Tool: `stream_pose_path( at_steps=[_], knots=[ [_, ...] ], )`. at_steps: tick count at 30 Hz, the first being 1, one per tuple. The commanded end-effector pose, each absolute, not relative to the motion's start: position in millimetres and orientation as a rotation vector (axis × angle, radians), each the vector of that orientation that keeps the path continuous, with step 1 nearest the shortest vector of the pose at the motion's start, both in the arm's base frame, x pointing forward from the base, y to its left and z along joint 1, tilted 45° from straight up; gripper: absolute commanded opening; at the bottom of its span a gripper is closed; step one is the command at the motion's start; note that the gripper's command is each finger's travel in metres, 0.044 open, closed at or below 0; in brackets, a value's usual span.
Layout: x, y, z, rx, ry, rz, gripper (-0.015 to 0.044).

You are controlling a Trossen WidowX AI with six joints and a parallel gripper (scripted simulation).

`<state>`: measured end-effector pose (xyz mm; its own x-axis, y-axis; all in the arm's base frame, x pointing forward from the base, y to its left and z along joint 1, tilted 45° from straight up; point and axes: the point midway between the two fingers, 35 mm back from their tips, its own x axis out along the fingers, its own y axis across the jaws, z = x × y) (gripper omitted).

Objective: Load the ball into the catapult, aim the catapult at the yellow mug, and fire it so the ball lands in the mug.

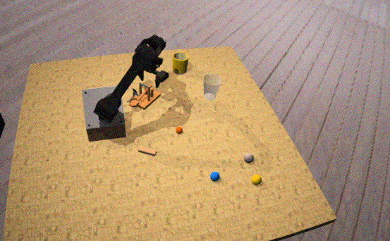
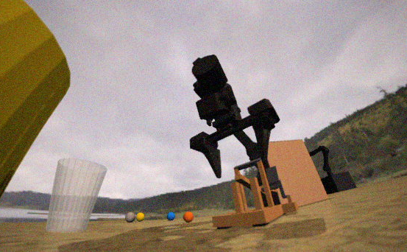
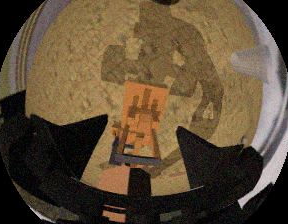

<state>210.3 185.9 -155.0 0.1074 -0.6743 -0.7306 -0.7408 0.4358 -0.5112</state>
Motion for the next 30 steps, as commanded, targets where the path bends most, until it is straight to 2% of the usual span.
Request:
stream_pose_path(
  at_steps=[1,30],
  knots=[
    [212,182,-159,-1.275,1.596,0.076,0.0440],
    [217,149,-193,-1.276,1.596,0.074,0.0440]
  ],
)
